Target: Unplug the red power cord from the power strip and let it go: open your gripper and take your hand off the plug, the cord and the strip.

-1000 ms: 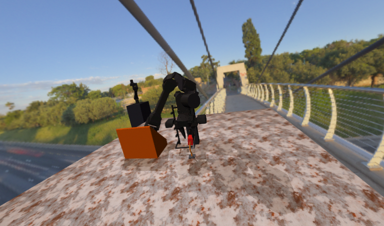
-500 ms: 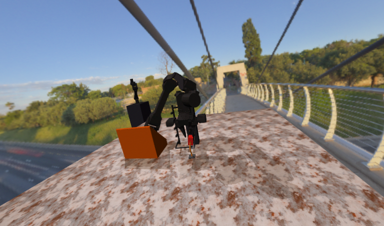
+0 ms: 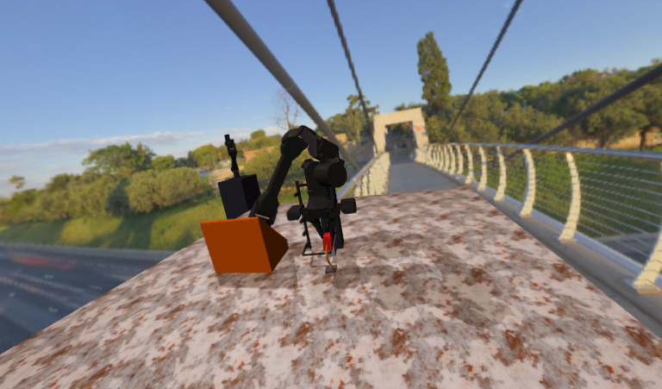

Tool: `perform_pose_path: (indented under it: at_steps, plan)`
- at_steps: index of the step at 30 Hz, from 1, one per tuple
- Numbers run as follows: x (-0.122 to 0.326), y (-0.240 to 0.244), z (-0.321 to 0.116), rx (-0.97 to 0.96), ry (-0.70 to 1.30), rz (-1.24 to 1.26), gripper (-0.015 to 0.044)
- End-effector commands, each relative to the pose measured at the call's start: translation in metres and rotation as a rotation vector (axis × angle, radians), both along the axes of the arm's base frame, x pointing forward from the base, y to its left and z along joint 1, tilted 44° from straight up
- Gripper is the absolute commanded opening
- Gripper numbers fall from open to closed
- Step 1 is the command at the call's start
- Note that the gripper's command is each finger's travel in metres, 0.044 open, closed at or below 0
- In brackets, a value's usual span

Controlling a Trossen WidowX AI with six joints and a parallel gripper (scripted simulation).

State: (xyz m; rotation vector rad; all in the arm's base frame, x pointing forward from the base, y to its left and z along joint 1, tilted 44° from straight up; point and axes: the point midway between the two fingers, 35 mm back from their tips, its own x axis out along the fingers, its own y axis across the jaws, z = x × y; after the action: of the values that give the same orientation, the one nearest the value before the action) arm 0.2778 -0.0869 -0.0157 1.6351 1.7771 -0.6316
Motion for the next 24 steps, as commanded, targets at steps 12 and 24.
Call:
perform_pose_path:
  at_steps: [12,24]
  plan:
    - [0.0001,-0.0001,0.0003,0.0,0.0,0.001,0.0007]
    - [0.0021,-0.0067,-0.0049,-0.001,0.0,0.0,0.0]
